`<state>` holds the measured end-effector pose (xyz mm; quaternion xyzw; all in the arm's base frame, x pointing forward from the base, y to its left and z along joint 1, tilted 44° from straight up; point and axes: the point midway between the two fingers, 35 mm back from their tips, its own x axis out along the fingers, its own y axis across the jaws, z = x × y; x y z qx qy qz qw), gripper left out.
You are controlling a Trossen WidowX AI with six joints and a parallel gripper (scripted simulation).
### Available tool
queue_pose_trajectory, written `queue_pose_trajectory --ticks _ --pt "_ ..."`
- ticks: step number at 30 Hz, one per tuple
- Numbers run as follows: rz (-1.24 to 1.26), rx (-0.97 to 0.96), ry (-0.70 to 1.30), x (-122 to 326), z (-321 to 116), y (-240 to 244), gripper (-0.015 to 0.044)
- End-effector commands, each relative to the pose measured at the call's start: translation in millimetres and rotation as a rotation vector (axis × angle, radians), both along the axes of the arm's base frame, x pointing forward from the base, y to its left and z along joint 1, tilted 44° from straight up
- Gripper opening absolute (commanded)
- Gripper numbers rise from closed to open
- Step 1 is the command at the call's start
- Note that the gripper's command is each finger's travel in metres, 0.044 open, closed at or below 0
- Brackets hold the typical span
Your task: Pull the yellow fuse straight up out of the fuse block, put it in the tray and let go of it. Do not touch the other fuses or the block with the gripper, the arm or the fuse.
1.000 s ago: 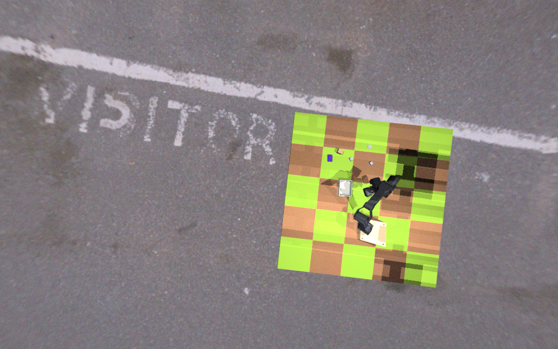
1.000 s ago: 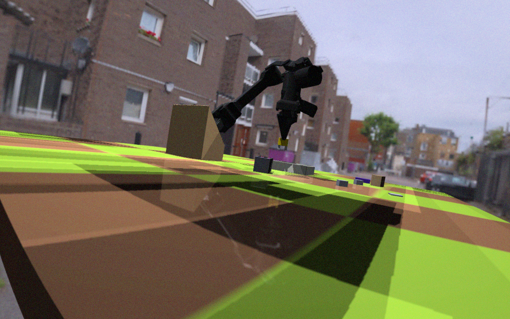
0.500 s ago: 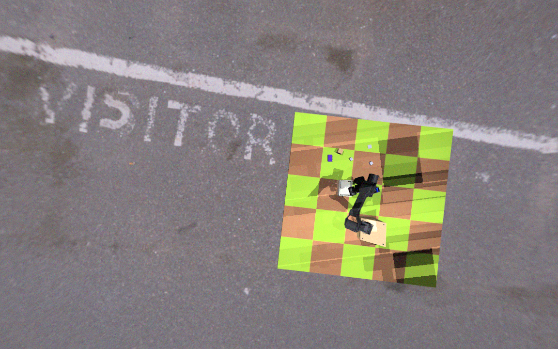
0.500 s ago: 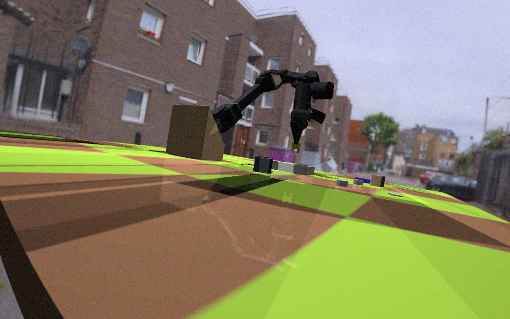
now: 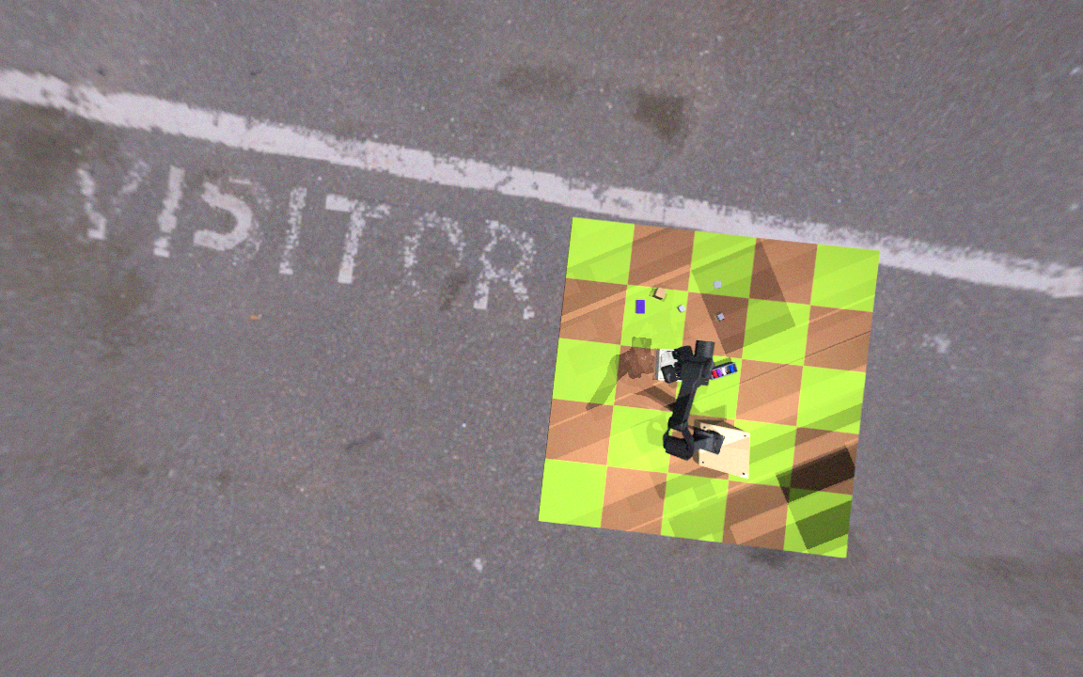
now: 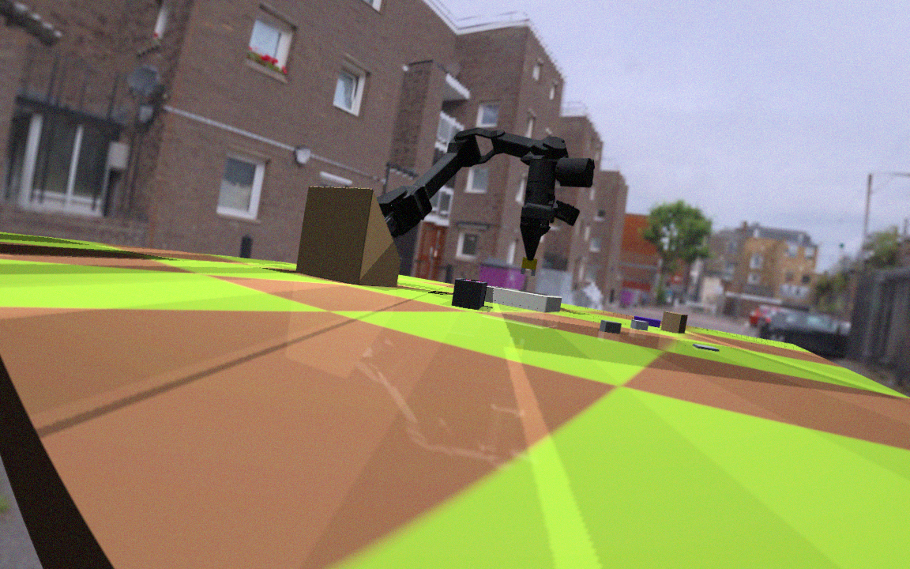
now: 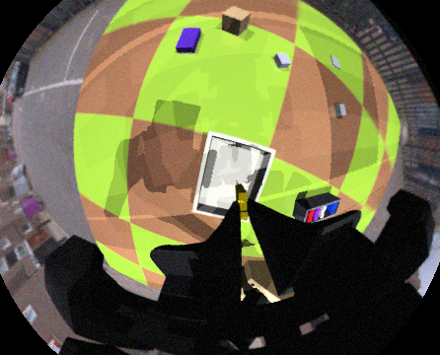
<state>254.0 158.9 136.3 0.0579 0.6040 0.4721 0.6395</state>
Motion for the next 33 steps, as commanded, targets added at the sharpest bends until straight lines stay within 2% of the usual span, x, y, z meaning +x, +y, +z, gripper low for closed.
queue_pose_trajectory --ticks 1,26,33 --pt "-0.001 0.002 0.007 -3.2 -3.3 4.9 0.0000" --pt "-0.001 0.005 0.007 -9.6 -26.3 27.2 0.0000" --pt "0.002 0.004 -0.004 -7.6 -23.6 26.0 0.0184"
